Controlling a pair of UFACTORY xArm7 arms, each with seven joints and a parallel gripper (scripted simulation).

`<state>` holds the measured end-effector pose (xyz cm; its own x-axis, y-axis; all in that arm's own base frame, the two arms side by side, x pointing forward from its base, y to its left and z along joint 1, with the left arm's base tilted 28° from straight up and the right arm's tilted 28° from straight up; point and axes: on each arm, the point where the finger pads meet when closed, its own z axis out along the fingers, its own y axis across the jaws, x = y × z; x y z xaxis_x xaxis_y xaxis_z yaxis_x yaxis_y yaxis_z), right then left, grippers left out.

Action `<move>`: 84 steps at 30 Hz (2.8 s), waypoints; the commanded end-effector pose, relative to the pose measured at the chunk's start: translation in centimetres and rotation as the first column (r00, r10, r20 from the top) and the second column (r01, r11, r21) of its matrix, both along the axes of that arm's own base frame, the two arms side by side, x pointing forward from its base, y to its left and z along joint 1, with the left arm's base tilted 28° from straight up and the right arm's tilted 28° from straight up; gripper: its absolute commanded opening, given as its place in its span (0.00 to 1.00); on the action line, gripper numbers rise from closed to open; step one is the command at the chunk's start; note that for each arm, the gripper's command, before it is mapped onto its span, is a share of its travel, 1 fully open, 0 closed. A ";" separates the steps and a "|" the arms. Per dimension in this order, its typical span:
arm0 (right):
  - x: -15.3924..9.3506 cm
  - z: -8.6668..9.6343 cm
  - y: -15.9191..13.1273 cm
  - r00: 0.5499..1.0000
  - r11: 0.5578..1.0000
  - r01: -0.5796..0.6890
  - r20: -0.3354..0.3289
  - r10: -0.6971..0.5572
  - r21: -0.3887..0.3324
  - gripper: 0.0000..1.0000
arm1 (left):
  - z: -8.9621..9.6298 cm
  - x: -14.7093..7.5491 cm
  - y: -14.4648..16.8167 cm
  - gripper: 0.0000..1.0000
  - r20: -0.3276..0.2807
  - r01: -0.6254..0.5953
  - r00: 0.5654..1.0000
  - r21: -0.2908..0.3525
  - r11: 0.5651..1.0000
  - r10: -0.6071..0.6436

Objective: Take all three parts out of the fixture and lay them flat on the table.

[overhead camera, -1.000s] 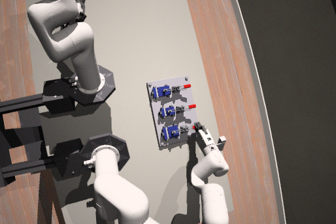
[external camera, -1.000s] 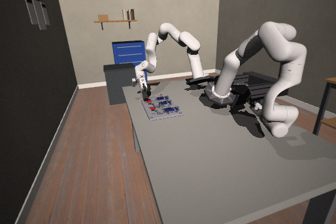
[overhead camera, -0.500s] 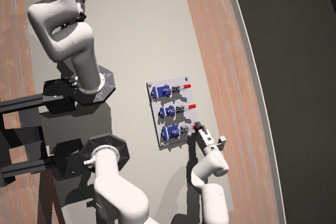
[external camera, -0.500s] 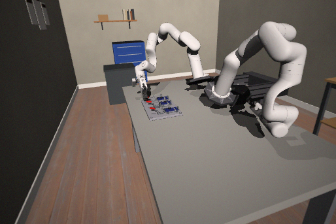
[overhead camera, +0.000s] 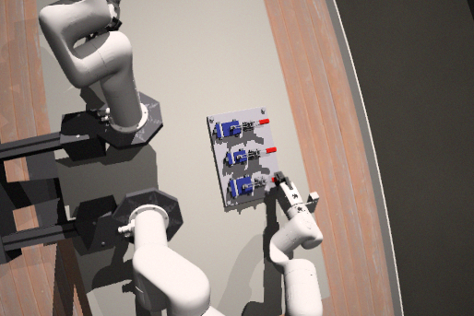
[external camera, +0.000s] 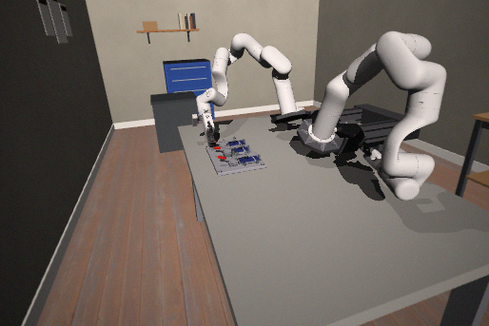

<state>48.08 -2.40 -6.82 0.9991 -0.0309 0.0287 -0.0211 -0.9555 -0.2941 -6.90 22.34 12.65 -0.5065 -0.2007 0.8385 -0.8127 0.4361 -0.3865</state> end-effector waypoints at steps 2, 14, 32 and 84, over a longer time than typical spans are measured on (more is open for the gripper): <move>0.2 0.2 0.1 1.000 1.000 -0.002 0.004 0.002 0.000 0.30 | 0.1 0.0 0.0 1.00 -0.001 0.000 1.000 0.002 1.000 0.000; 0.1 1.0 -0.1 1.000 1.000 -0.002 0.004 0.002 0.000 0.30 | 0.1 0.0 0.0 1.00 -0.001 0.000 1.000 0.002 1.000 0.000; 0.0 4.4 -1.2 1.000 1.000 -0.002 0.004 0.002 0.000 0.30 | 0.1 0.0 0.0 1.00 -0.001 0.000 1.000 0.002 1.000 0.000; -0.1 5.9 -1.6 1.000 0.708 0.012 -0.010 -0.027 -0.706 0.30 | 0.1 0.0 0.0 1.00 -0.001 0.000 1.000 0.002 1.000 0.000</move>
<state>47.96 -4.19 -0.84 0.9993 -0.0218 0.0295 -0.0318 -0.9152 0.4017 -6.90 22.34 12.65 -0.5065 -0.2007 0.8385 -0.8127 0.4361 -0.3865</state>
